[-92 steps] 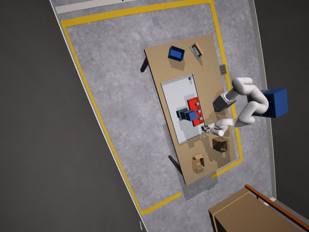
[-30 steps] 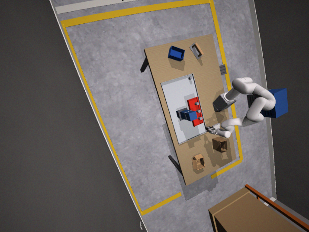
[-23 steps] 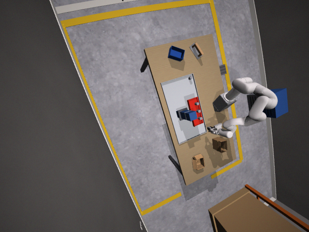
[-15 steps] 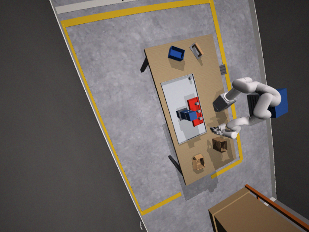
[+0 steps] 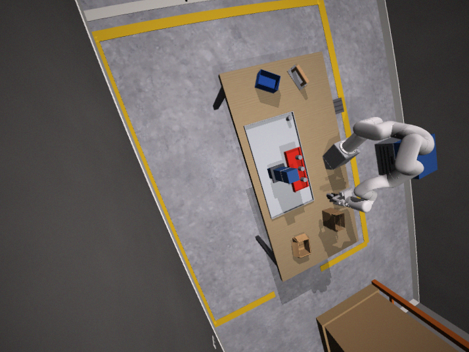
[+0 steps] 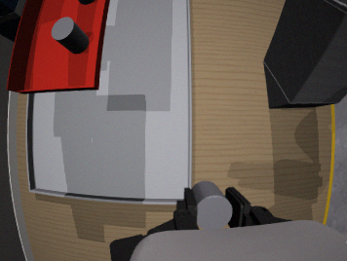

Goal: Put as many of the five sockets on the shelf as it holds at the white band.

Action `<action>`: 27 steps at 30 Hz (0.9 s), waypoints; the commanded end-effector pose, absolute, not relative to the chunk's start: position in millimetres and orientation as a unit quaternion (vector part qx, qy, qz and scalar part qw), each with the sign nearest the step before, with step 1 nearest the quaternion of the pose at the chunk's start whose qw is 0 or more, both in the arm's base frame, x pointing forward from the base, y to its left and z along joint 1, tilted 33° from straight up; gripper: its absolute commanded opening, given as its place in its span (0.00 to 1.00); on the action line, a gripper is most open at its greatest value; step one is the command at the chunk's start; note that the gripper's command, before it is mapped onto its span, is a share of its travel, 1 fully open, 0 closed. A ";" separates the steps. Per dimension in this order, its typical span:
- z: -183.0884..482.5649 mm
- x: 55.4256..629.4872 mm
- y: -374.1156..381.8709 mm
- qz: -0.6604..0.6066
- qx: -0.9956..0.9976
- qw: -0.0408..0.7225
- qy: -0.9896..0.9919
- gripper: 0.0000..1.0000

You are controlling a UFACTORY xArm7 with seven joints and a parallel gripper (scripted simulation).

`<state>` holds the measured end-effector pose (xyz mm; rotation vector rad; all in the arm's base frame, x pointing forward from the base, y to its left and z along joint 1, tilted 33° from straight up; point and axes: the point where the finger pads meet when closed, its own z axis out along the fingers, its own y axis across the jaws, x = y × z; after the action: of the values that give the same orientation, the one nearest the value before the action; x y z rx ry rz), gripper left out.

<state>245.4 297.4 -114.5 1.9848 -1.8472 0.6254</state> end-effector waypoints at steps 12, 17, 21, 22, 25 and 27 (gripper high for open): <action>-86.7 231.5 315.5 0.221 0.702 0.177 -0.653 0.00; -83.0 229.5 317.8 0.221 0.702 0.177 -0.653 0.00; -82.0 229.0 318.3 0.221 0.702 0.177 -0.653 0.00; -82.0 229.0 318.3 0.221 0.702 0.177 -0.653 0.00; -82.0 228.9 318.4 0.221 0.702 0.177 -0.653 0.00; -82.0 228.9 318.4 0.221 0.702 0.177 -0.653 0.00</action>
<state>228.6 316.0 -83.0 1.9830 -1.8473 0.6267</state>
